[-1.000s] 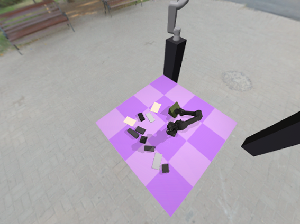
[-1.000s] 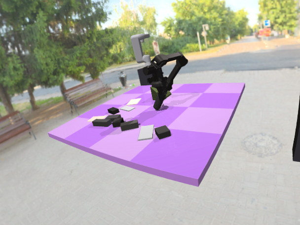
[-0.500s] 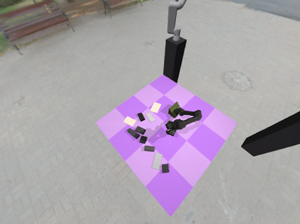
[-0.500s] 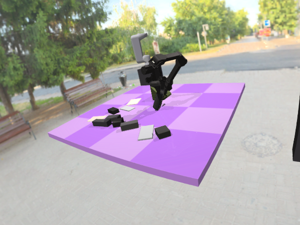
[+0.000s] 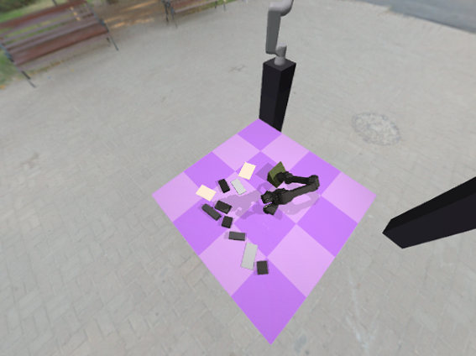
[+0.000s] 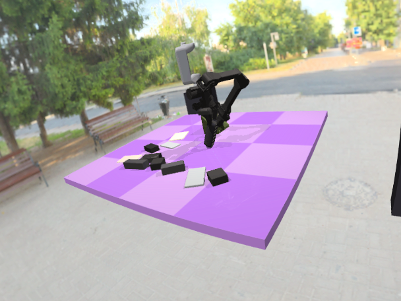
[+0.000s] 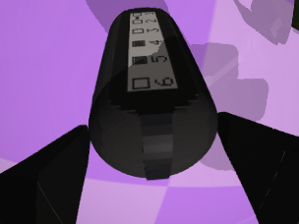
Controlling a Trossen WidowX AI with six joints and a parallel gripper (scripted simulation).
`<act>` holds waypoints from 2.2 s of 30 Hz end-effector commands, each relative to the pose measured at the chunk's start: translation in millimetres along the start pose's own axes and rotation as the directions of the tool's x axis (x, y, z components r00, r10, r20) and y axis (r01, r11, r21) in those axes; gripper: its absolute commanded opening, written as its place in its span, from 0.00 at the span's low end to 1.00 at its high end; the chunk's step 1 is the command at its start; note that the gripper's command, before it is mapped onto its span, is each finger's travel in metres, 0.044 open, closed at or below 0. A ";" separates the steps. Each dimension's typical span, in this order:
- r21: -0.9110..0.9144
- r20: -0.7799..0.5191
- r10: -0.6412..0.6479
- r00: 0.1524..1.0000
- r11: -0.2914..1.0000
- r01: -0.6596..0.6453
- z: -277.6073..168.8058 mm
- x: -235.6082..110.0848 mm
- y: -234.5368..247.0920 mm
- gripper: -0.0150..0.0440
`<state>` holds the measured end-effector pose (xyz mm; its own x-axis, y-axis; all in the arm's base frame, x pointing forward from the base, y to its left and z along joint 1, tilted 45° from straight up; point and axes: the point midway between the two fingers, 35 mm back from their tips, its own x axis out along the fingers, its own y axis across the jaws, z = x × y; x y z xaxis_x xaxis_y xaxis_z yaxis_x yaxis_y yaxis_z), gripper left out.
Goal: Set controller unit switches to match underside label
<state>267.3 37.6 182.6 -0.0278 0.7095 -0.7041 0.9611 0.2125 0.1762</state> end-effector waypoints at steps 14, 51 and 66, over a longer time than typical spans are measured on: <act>-0.001 0.006 -0.010 1.000 1.000 0.010 19.3 -0.2 -0.1 0.82; -0.001 0.007 -0.010 1.000 1.000 0.010 64.5 -1.1 -0.1 0.82; -0.001 0.008 -0.010 1.000 1.000 0.010 81.5 -0.2 -0.2 0.82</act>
<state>288.9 -16.9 130.5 -0.0252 0.7046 -0.7092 0.9620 0.2099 0.1744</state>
